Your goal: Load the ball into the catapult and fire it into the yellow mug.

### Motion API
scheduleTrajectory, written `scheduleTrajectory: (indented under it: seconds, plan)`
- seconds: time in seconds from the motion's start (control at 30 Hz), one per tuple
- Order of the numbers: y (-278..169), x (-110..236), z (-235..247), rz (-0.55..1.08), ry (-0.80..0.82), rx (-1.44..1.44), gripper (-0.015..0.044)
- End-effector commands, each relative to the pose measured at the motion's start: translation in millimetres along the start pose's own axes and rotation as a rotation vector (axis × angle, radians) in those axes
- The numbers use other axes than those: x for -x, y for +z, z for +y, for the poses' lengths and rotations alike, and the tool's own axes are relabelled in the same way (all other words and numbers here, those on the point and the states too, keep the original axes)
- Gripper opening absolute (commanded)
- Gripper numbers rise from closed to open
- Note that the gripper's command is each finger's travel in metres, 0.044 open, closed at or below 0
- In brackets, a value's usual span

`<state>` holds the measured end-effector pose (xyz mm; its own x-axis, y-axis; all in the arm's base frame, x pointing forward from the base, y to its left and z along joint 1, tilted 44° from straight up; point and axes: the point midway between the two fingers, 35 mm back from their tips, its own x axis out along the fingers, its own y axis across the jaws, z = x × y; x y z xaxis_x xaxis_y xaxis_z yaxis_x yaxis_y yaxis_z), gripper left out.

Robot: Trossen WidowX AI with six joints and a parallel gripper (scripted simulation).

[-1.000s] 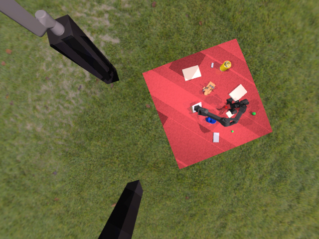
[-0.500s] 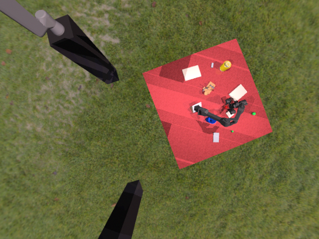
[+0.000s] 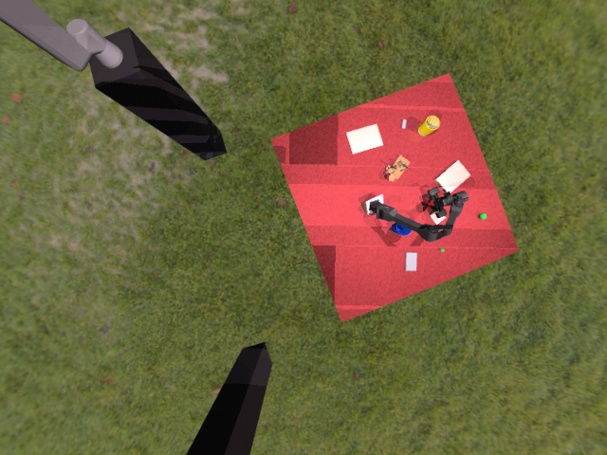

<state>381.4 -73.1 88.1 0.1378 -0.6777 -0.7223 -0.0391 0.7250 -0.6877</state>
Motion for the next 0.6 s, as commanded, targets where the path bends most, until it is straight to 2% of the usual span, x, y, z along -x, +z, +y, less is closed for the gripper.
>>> scheduleTrajectory:
  seconds: [0.0,0.17,0.27,0.3,0.57]
  plan:
    - [-0.9,-1.2,0.5,0.003,0.000,0.006,0.0122]
    - [-0.9,-1.2,0.5,0.003,0.000,0.006,0.0089]
    - [-0.2,2.7,0.9,0.003,0.001,0.006,0.0010]
    - [0.5,7.6,1.3,0.003,0.002,0.006,0.0000]
    - [2.9,57.8,4.1,0.003,0.009,0.006,0.0000]
